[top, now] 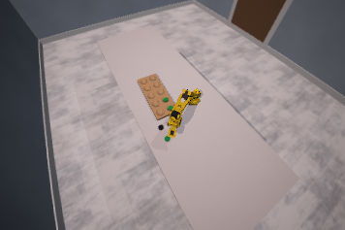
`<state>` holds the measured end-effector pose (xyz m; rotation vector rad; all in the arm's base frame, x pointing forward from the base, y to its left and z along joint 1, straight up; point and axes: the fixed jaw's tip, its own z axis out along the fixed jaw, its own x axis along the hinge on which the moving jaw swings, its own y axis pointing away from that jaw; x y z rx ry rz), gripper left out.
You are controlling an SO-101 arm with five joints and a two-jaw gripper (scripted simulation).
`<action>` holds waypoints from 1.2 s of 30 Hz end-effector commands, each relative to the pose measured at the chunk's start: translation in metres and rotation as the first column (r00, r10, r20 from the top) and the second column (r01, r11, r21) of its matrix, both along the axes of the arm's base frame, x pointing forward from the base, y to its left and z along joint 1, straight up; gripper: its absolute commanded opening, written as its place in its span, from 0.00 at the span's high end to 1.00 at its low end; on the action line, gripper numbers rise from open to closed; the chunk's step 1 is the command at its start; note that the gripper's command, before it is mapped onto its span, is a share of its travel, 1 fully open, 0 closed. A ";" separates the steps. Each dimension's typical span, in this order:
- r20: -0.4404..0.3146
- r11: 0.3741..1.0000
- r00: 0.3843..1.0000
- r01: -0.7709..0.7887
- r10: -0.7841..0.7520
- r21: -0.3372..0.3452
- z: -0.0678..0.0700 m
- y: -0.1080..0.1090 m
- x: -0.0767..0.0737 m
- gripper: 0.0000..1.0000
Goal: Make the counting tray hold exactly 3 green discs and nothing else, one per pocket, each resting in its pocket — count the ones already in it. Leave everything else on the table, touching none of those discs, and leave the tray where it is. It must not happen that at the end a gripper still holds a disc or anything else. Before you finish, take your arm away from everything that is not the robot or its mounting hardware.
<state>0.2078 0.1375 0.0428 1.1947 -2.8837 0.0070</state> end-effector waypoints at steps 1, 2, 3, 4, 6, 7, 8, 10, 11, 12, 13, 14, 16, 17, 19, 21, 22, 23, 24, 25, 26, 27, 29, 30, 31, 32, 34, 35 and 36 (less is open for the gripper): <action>0.095 0.998 0.995 -0.003 -0.003 0.062 0.023 0.008 0.008 0.73; 0.095 0.998 0.995 -0.003 -0.003 0.062 0.023 0.008 0.008 0.73; 0.095 0.998 0.995 -0.003 -0.003 0.062 0.023 0.008 0.008 0.73; 0.095 0.998 0.995 -0.003 -0.003 0.062 0.023 0.008 0.008 0.73; 0.095 0.998 0.995 -0.003 -0.003 0.062 0.023 0.008 0.008 0.73; 0.095 0.998 0.995 -0.003 -0.003 0.062 0.023 0.008 0.008 0.73; 0.095 0.998 0.995 -0.003 -0.003 0.062 0.023 0.008 0.008 0.73; 0.106 0.998 0.994 -0.004 -0.003 0.069 0.025 0.009 0.009 0.73; 0.106 0.998 0.994 -0.004 -0.003 0.069 0.025 0.009 0.009 0.73; 0.106 0.998 0.994 -0.004 -0.003 0.069 0.025 0.009 0.009 0.73; 0.106 0.998 0.994 -0.004 -0.003 0.069 0.025 0.009 0.009 0.73; 0.106 0.998 0.994 -0.004 -0.003 0.069 0.025 0.009 0.009 0.73; 0.106 0.998 0.994 -0.004 -0.003 0.069 0.025 0.009 0.009 0.73; 0.106 0.998 0.994 -0.004 -0.003 0.069 0.025 0.009 0.009 0.73; 0.106 0.998 0.994 -0.004 -0.003 0.069 0.025 0.009 0.009 0.73; 0.106 0.998 0.994 -0.004 -0.003 0.069 0.025 0.009 0.009 0.73; 0.105 0.998 0.994 -0.004 -0.003 0.068 0.025 0.009 0.009 0.73; 0.105 0.998 0.994 -0.004 -0.003 0.068 0.025 0.009 0.009 0.73; 0.105 0.998 0.994 -0.004 -0.003 0.068 0.025 0.009 0.009 0.73; 0.105 0.998 0.994 -0.004 -0.003 0.068 0.025 0.009 0.009 0.73; 0.105 0.998 0.994 -0.004 -0.003 0.068 0.025 0.009 0.009 0.73; 0.105 0.998 0.994 -0.004 -0.003 0.068 0.025 0.009 0.009 0.73; 0.105 0.998 0.994 -0.004 -0.003 0.068 0.025 0.009 0.009 0.73; 0.105 0.998 0.994 -0.004 -0.003 0.068 0.025 0.009 0.009 0.73; 0.105 0.998 0.994 -0.004 -0.003 0.068 0.025 0.009 0.009 0.73; 0.105 0.998 0.994 -0.004 -0.003 0.068 0.025 0.009 0.009 0.73; 0.103 0.998 0.995 -0.004 -0.003 0.066 0.024 0.008 0.008 0.73; 0.103 0.998 0.995 -0.004 -0.003 0.066 0.024 0.008 0.008 0.73; 0.103 0.998 0.995 -0.004 -0.003 0.066 0.024 0.008 0.008 0.73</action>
